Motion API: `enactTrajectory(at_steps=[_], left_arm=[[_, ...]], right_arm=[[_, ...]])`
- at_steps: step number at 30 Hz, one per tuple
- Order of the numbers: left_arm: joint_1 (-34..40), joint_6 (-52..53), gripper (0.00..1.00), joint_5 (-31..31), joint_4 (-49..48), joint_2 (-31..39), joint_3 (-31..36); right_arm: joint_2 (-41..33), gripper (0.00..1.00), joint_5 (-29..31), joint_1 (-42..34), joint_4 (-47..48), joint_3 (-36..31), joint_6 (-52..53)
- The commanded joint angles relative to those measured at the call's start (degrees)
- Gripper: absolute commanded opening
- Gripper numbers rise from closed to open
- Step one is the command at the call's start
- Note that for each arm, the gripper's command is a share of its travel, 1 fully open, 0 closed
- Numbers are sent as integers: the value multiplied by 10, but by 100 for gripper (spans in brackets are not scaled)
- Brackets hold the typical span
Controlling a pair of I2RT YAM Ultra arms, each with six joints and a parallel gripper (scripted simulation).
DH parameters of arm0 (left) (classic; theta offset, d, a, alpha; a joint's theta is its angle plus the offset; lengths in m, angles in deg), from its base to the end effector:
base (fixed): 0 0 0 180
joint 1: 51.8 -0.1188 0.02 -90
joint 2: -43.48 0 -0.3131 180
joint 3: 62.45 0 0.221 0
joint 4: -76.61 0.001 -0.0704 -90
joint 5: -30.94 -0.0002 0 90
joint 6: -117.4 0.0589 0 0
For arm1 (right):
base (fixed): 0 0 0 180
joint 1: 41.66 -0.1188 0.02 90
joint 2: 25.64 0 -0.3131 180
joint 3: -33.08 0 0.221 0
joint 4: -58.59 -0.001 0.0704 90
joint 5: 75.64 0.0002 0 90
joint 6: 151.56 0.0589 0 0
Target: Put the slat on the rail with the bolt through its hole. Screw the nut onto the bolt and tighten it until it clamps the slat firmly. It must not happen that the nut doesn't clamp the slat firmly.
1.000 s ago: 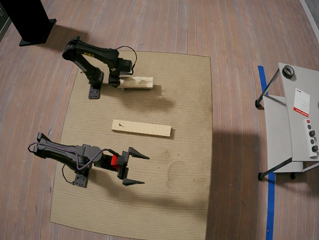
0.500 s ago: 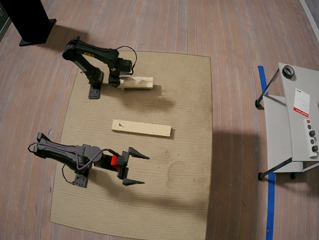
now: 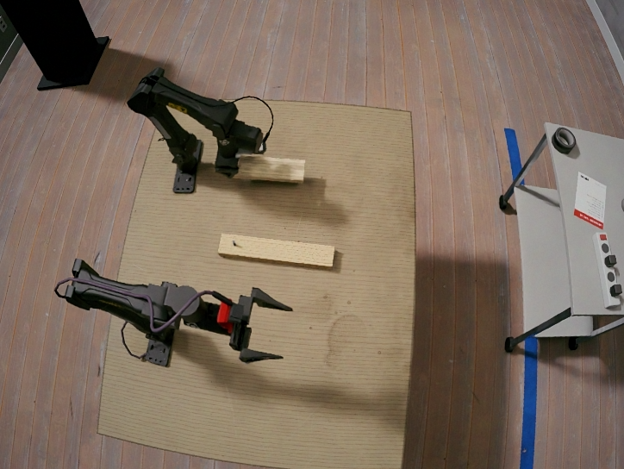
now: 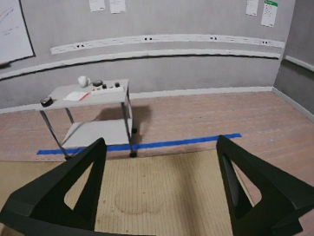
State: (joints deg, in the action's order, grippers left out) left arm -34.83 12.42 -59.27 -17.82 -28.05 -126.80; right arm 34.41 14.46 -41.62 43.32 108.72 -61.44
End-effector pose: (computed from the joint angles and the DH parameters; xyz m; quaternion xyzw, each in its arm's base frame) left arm 0.1281 -0.0383 0.2590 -0.0173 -0.9996 -0.0048 0.0236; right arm 0.2059 0.0008 0.4500 0.0016 0.7051 -0.0001 0.7091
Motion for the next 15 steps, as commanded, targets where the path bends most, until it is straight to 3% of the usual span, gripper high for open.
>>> enactTrajectory(at_steps=[1,15], left_arm=[[24,-38,72,0,-15,-13,-38],[153,-152,72,0,-26,-105,-121]], right_arm=[[-2,100,-1,0,-2,4,-1],[-2,100,-1,0,-2,4,-1]])
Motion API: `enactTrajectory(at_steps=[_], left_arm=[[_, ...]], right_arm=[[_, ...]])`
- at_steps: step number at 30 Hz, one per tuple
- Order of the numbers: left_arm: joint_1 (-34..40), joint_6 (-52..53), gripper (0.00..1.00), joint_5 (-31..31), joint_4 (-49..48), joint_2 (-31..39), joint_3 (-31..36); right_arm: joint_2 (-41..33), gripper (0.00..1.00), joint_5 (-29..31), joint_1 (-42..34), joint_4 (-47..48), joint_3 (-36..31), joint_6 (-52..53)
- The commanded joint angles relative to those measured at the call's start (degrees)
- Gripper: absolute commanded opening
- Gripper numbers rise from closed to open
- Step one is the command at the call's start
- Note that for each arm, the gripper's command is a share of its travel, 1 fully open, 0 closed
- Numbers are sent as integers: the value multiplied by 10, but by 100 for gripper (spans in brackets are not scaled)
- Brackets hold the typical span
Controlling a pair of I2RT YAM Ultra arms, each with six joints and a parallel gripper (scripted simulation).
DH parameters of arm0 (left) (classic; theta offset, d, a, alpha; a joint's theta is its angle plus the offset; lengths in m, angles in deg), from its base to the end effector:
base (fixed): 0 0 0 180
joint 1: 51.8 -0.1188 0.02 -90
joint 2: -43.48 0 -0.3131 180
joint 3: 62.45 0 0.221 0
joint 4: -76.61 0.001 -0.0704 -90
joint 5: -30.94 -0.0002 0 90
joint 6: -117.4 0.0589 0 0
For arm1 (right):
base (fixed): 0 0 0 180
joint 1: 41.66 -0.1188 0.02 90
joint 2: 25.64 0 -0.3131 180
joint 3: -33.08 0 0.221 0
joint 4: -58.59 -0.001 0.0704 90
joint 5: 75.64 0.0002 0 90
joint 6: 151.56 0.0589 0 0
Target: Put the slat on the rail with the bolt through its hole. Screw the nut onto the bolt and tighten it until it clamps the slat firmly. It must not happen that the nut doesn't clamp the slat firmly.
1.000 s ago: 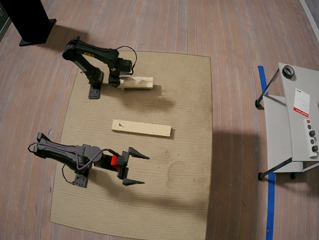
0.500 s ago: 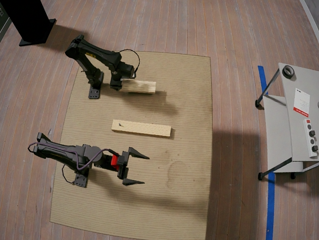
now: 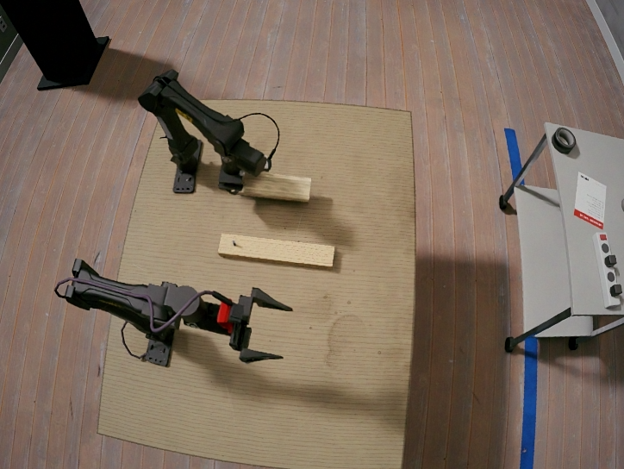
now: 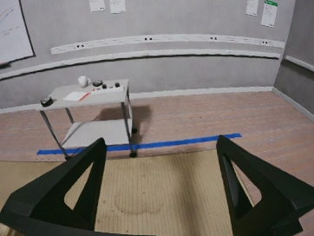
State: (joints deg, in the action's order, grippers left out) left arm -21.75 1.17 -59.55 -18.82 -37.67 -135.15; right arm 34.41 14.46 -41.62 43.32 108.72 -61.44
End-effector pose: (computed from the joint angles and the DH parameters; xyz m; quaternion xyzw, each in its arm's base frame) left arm 0.1590 -0.0914 0.2666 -0.0332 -0.9991 -0.0087 0.0253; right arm 0.2059 0.0008 0.4500 0.0016 0.7051 -0.0001 0.7091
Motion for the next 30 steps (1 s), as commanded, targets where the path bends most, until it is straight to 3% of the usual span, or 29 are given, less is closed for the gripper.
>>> enactTrajectory(at_steps=[1,30], left_arm=[[32,-48,72,3,-17,-16,-43],[244,-235,72,4,-35,-169,-179]], right_arm=[[-2,100,-1,0,-2,4,-1],[-2,100,-1,0,-2,4,-1]])
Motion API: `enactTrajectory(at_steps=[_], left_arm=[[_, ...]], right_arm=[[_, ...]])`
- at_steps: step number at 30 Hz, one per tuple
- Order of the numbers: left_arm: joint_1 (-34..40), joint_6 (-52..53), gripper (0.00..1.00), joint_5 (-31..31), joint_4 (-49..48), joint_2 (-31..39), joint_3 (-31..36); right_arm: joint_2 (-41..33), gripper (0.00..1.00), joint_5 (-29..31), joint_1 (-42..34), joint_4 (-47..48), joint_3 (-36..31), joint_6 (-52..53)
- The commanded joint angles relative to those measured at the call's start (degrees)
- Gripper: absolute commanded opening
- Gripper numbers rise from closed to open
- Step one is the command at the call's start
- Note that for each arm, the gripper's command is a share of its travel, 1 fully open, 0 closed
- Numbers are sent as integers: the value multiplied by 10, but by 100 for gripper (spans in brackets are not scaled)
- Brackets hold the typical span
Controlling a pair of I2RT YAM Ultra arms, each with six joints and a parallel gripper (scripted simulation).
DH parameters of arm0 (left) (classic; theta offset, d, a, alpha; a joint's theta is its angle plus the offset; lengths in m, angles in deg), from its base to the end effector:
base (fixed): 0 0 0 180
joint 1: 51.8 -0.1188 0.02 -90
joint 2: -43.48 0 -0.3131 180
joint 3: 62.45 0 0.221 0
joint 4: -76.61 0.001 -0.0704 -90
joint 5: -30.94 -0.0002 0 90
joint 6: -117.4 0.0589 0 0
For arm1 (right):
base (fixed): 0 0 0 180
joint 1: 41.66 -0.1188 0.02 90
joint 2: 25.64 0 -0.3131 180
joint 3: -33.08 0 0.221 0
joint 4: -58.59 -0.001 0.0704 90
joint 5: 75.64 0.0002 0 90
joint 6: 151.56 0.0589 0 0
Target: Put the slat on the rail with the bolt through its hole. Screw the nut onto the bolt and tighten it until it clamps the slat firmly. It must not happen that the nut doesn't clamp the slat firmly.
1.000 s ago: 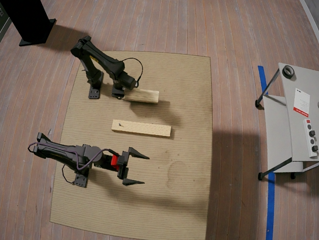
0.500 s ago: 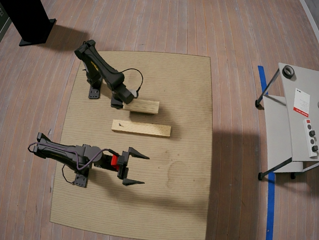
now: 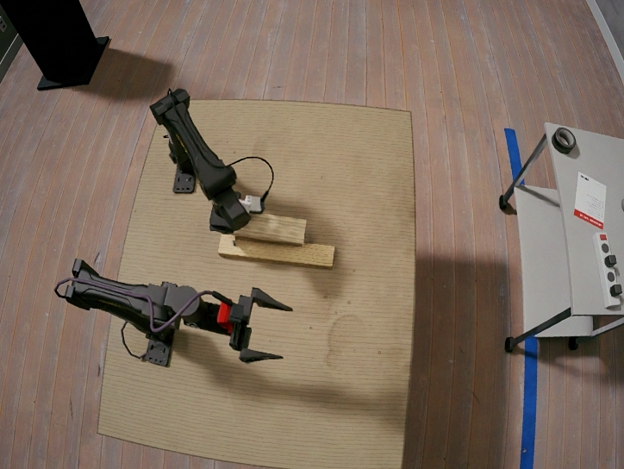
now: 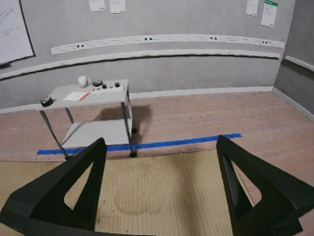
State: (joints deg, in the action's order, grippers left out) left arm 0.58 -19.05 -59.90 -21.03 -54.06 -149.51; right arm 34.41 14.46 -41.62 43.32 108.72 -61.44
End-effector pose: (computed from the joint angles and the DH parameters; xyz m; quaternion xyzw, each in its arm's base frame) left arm 0.1660 -0.2152 0.2599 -0.0515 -0.9983 -0.0141 0.0217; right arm 0.2059 0.0008 0.4500 0.0016 0.7051 -0.0001 0.7091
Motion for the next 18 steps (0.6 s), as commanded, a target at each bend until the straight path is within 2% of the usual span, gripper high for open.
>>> enactTrajectory(at_steps=[1,6,18], left_arm=[[28,-39,72,8,-13,-10,-40],[65,-72,72,9,-18,-38,-64],[69,-78,72,13,-18,-43,-70]], right_arm=[[-2,100,-1,0,-2,4,-1],[-2,100,-1,0,-2,4,-1],[-2,100,-1,0,-2,4,-1]])
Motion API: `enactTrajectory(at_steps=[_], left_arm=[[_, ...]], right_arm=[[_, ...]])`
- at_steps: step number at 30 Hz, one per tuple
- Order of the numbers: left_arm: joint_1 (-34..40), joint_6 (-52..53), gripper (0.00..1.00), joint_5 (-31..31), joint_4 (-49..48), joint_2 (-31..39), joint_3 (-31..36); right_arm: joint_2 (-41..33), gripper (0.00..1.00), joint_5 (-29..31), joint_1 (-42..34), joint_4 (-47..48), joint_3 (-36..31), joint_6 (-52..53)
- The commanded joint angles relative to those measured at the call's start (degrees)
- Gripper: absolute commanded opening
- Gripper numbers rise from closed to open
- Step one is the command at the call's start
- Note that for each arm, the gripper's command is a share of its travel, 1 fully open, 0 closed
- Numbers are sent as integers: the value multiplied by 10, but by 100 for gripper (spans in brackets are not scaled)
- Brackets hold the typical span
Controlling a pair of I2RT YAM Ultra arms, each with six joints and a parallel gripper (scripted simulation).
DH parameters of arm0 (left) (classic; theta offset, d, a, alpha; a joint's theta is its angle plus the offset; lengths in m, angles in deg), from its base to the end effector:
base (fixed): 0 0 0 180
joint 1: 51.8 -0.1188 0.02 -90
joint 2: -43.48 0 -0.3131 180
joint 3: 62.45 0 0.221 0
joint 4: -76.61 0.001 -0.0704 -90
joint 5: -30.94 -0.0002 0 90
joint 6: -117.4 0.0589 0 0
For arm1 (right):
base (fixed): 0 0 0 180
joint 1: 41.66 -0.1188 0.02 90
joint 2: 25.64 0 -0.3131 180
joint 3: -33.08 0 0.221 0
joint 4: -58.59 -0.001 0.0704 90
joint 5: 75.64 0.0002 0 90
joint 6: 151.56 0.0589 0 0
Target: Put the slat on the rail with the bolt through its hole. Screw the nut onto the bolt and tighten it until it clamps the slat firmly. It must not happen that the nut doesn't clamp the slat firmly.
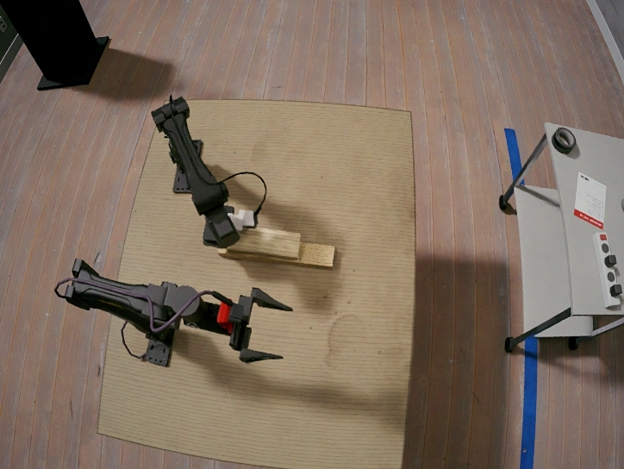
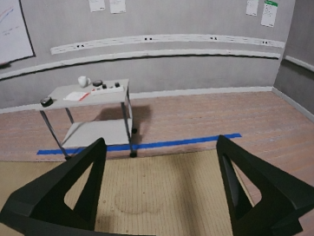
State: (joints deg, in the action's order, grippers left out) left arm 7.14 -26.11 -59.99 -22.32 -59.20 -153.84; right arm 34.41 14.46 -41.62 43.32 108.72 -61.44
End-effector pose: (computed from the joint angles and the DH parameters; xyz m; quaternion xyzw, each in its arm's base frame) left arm 0.1548 -0.2569 0.2518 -0.0472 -0.9986 -0.0126 0.0182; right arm 0.2059 0.0008 0.4500 0.0016 0.7051 -0.0001 0.7091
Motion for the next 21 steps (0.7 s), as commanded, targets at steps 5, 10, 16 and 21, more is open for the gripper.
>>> enactTrajectory(at_steps=[5,10,16,21], left_arm=[[4,-6,72,14,-5,9,-27],[4,-6,72,14,-5,9,-27],[1,-3,72,9,-1,8,-21],[3,-4,72,9,-11,6,-16]], right_arm=[[-2,100,-1,0,-2,4,-1],[-2,100,-1,0,-2,4,-1],[-2,100,-1,0,-2,4,-1],[-2,100,-1,0,-2,4,-1]])
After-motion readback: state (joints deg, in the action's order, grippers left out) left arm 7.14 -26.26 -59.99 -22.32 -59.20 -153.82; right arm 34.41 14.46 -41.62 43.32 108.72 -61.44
